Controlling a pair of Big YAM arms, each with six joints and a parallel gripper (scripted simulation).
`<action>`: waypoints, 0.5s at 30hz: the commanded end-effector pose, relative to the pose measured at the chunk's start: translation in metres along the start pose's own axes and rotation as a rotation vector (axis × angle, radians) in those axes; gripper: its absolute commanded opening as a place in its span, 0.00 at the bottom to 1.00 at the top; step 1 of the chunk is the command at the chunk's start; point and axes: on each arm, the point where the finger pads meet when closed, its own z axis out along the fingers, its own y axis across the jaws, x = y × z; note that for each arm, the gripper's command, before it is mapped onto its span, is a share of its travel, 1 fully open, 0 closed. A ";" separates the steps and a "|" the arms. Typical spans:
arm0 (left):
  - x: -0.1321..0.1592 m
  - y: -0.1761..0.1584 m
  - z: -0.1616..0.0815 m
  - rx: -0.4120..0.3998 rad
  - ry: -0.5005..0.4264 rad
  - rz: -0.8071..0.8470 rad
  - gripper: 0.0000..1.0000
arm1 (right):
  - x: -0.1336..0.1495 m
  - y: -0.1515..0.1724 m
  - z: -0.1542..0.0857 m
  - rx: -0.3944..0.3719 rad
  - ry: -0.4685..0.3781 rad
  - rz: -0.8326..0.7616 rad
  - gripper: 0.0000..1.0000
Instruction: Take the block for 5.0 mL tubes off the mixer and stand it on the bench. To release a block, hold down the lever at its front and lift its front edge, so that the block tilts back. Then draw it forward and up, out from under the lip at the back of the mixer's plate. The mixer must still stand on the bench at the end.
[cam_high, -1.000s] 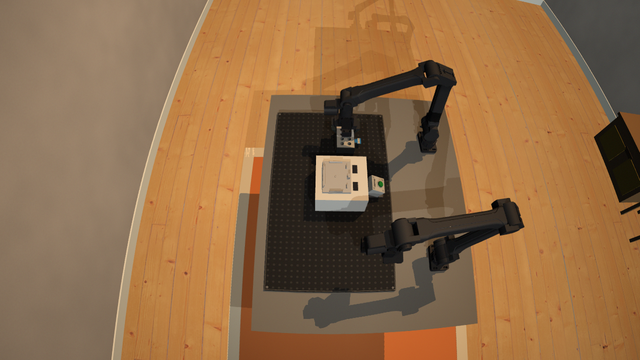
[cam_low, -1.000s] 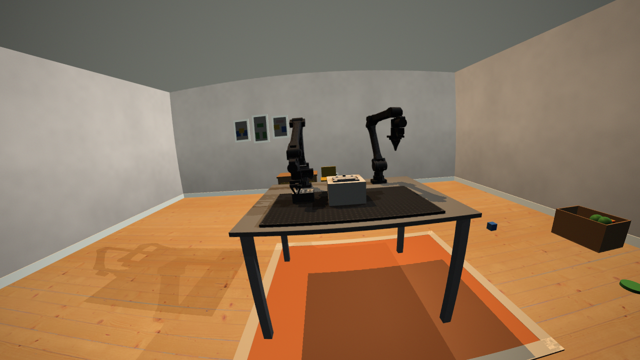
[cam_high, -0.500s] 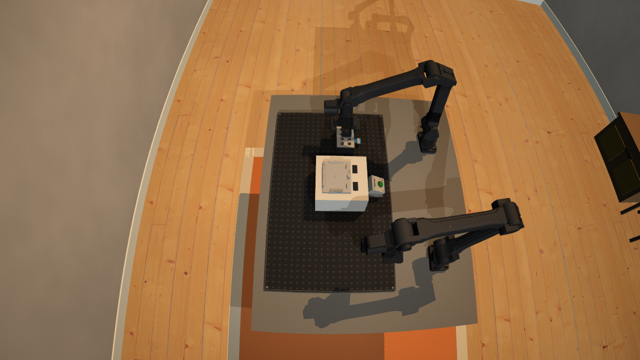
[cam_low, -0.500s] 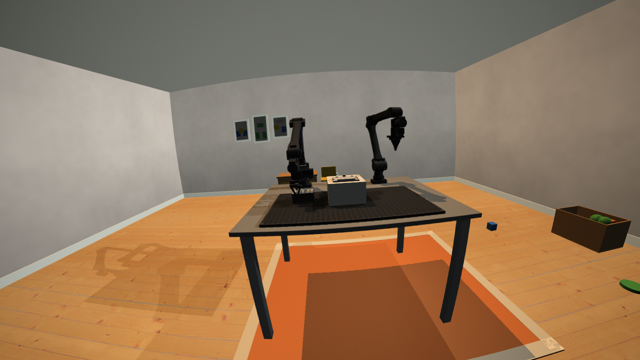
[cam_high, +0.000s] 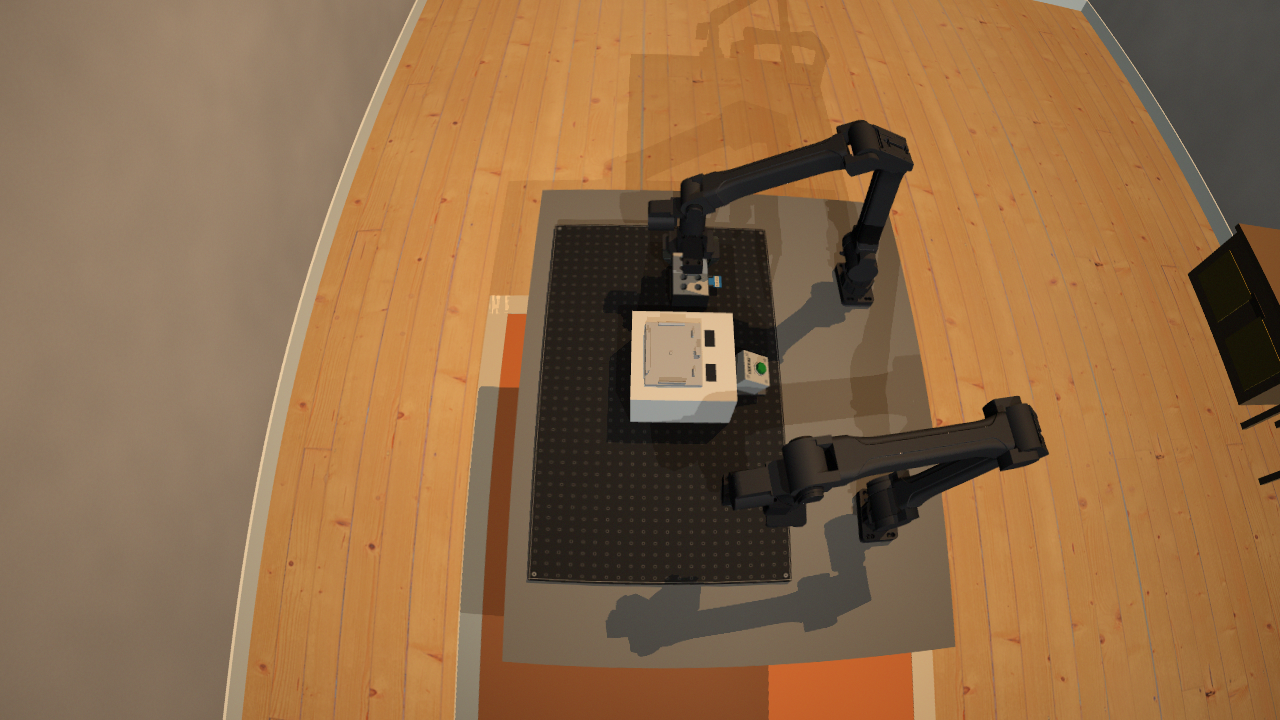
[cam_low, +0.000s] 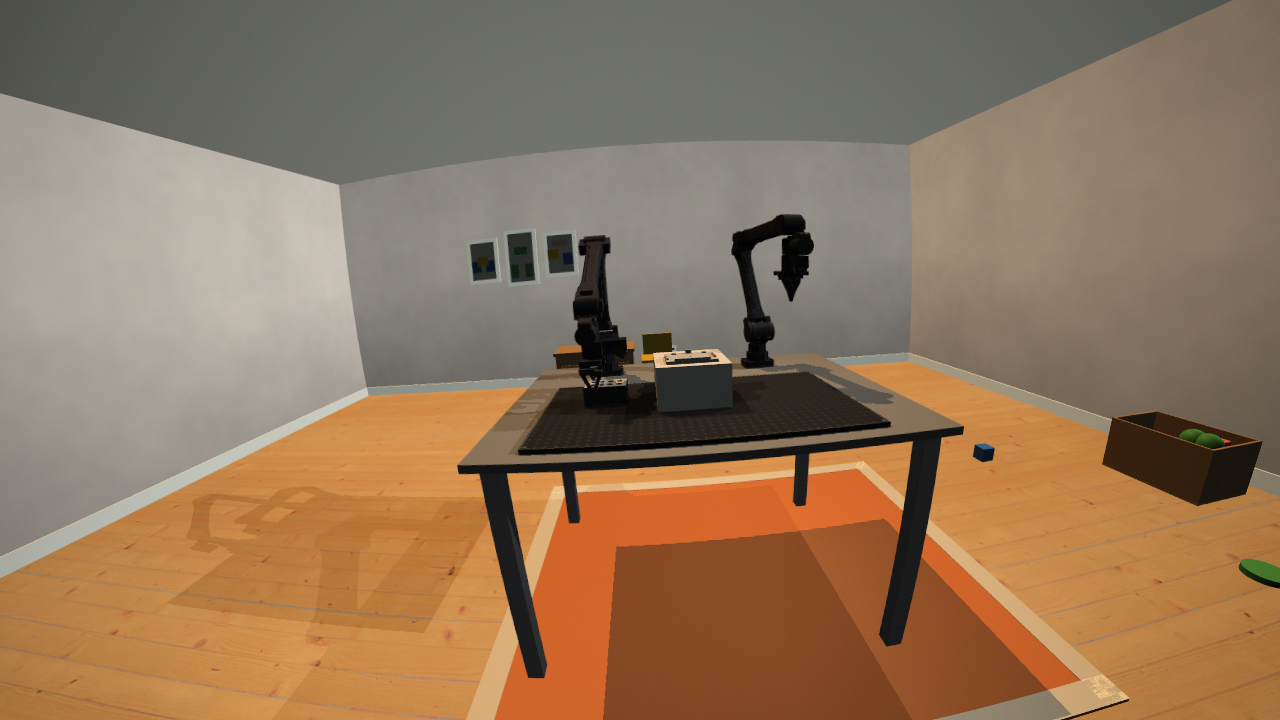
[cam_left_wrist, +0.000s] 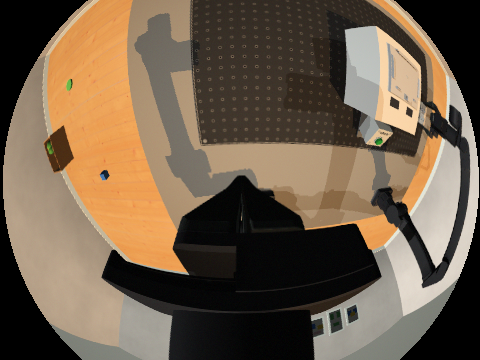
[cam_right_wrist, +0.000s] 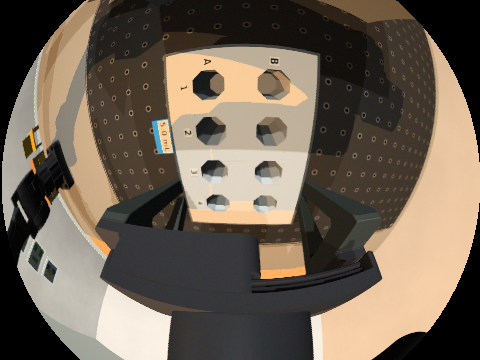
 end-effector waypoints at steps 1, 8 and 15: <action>-0.001 -0.003 -0.006 -0.001 -0.024 0.002 0.00 | -0.006 -0.047 -0.050 0.144 -0.004 -0.003 0.00; -0.002 -0.003 -0.006 -0.001 -0.025 0.002 0.00 | -0.007 -0.047 -0.046 0.139 -0.003 -0.009 0.00; -0.002 -0.003 -0.006 -0.001 -0.026 0.002 0.00 | -0.007 -0.047 -0.044 0.135 -0.003 -0.009 0.00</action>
